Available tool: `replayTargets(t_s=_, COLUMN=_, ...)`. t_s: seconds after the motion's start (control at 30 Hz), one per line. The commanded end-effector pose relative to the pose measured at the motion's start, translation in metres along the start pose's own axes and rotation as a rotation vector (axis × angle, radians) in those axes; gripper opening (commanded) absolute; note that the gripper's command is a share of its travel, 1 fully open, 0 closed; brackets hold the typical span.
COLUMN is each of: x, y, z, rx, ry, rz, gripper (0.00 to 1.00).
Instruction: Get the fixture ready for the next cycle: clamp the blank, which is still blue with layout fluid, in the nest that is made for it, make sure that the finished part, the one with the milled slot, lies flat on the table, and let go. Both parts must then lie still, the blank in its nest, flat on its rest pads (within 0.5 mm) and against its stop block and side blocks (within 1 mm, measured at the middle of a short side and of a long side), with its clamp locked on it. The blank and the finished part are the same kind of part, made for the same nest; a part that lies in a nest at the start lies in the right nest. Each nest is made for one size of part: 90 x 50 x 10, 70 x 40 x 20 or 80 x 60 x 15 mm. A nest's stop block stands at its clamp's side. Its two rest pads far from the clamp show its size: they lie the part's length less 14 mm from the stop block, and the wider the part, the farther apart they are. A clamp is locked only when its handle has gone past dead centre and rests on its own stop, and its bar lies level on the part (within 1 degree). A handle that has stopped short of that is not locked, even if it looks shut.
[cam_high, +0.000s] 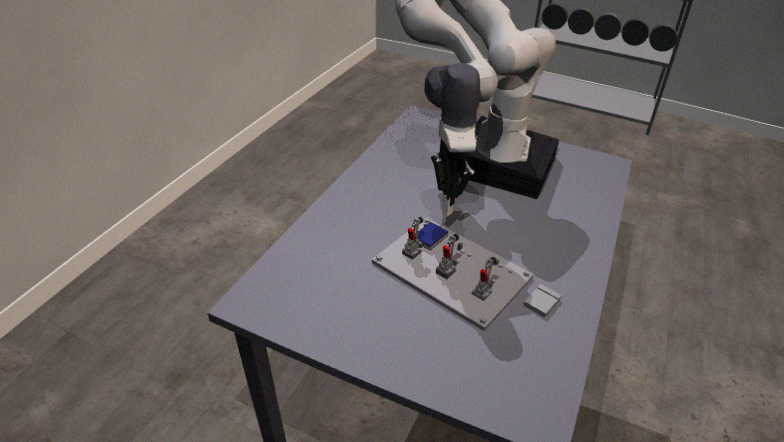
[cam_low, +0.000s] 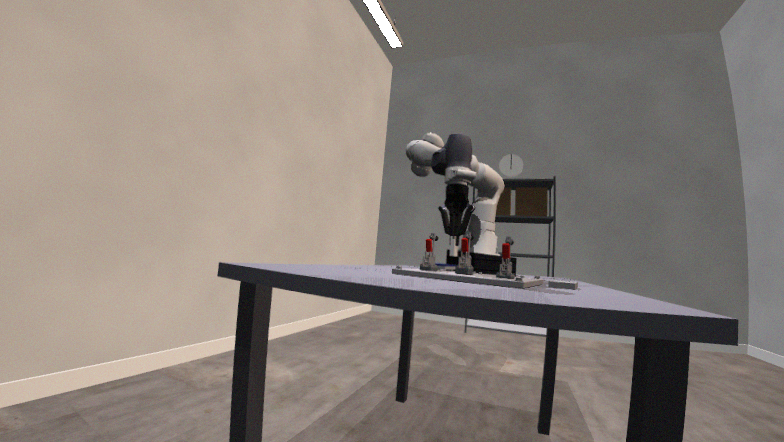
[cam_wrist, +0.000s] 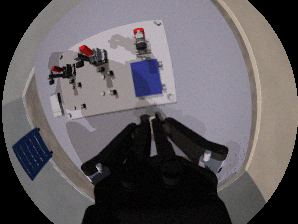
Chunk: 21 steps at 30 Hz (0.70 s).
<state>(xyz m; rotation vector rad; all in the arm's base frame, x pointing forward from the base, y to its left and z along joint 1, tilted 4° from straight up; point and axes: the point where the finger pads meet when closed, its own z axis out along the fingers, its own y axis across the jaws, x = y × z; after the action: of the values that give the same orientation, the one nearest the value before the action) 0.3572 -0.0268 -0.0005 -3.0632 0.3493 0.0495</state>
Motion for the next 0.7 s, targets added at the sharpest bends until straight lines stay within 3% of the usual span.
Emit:
replayTargets(t_s=0.0, x=-0.002, y=0.001, z=0.000, rx=-0.002, ry=-0.003, rz=-0.006, gripper=0.00)
replayTargets(t_s=0.43, x=0.000, y=-0.001, z=0.000, rx=-0.002, ry=-0.003, rz=-0.006, gripper=0.00)
replayTargets(t_s=0.67, x=0.021, y=-0.018, z=0.000, rx=-0.002, ry=-0.003, rz=-0.006, gripper=0.00)
